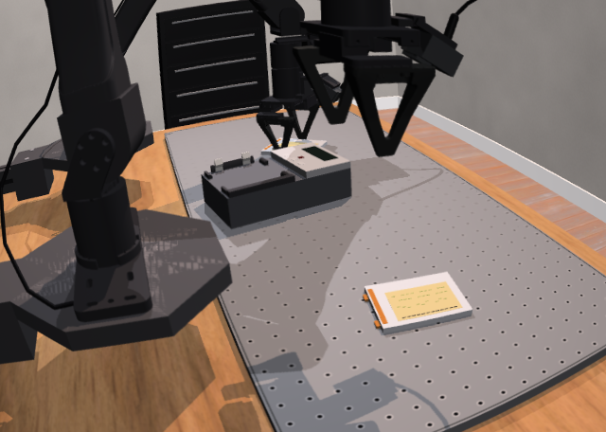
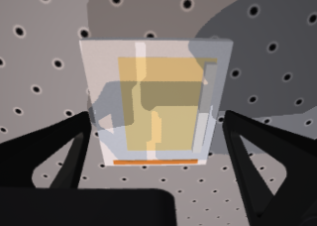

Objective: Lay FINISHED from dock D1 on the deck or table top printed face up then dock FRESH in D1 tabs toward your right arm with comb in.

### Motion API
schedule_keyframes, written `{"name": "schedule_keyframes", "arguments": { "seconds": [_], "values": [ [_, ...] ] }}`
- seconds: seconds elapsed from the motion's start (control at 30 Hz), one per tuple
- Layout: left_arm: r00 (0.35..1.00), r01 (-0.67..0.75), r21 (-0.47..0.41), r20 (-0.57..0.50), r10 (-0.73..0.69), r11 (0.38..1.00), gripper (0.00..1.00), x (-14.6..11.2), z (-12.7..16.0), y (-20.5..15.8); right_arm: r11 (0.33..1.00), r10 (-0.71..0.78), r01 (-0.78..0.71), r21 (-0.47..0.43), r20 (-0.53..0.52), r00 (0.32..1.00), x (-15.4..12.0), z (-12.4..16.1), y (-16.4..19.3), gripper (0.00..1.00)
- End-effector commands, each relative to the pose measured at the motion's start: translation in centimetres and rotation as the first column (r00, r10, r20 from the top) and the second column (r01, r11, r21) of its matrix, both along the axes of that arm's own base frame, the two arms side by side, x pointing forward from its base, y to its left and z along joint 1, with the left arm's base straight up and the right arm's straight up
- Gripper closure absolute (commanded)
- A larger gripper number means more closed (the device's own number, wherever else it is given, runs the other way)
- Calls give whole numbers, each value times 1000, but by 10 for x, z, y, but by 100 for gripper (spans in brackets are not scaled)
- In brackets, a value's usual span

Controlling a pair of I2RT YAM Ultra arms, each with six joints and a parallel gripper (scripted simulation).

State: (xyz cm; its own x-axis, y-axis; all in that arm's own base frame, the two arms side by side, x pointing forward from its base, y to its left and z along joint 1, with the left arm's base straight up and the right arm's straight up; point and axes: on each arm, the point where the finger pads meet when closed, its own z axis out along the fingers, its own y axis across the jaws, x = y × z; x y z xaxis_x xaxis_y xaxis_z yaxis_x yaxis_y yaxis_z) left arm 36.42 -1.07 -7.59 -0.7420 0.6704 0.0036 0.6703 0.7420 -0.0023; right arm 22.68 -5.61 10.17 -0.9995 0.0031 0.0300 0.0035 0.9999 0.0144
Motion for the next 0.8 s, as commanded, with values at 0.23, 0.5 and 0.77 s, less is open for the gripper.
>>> {"name": "schedule_keyframes", "arguments": {
  "seconds": [0.23,0.5,0.77],
  "values": [
    [1000,-9,-3,11,9,1000,2,2,0,3,1000,-8,9,-14,29,1000,6,11,-6,0],
    [1000,-5,-3,13,5,1000,2,4,-4,2,1000,-8,9,-14,29,1000,6,11,-6,0],
    [1000,-5,-3,13,5,1000,2,4,-4,2,1000,-8,9,-14,29,1000,6,11,-6,0]
  ]
}}
